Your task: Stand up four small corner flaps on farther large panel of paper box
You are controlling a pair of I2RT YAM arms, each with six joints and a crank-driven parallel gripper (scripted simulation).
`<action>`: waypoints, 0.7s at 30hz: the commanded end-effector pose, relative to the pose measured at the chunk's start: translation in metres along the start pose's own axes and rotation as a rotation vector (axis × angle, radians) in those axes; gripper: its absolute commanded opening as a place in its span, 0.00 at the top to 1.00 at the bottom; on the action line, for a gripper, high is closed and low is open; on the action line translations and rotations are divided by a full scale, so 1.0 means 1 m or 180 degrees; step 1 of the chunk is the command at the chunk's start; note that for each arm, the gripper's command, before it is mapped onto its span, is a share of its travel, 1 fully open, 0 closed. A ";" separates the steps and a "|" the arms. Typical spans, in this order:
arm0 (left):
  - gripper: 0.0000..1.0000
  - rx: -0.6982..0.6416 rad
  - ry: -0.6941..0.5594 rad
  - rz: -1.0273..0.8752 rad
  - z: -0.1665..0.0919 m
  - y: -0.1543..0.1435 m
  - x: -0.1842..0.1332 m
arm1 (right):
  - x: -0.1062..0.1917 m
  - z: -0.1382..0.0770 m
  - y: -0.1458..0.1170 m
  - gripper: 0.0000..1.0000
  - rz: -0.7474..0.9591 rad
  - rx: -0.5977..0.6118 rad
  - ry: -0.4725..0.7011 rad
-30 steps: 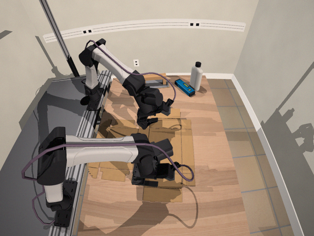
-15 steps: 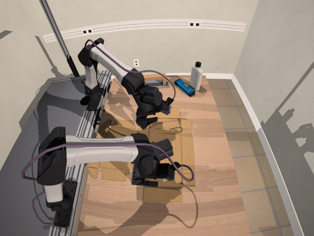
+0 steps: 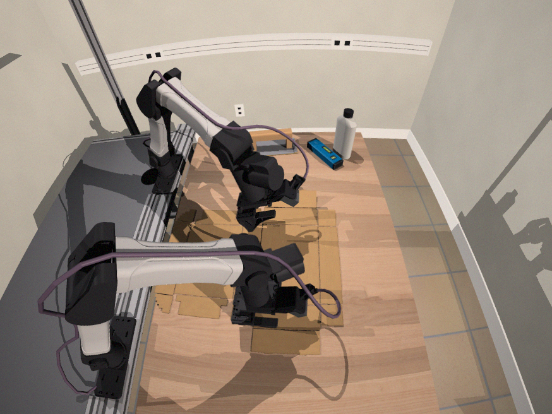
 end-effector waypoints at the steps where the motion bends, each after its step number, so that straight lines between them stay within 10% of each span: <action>1: 0.19 -0.0033 0.0020 -0.0020 -0.006 0.007 -0.006 | 0.003 0.020 -0.003 0.19 -0.0011 0.0060 -0.0070; 21: 0.25 -0.0002 0.0018 -0.0015 -0.003 0.012 -0.029 | 0.003 0.020 -0.003 0.19 -0.0011 0.0060 -0.0070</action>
Point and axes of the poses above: on each arm, the point where the finger pads meet when closed, its own z axis out along the fingers, its own x axis across the jaws, y = z × x, the point moved 1 cm from there along -z, back along the fingers, and after that the axes turned 15 degrees about z, right-handed, at the moved point
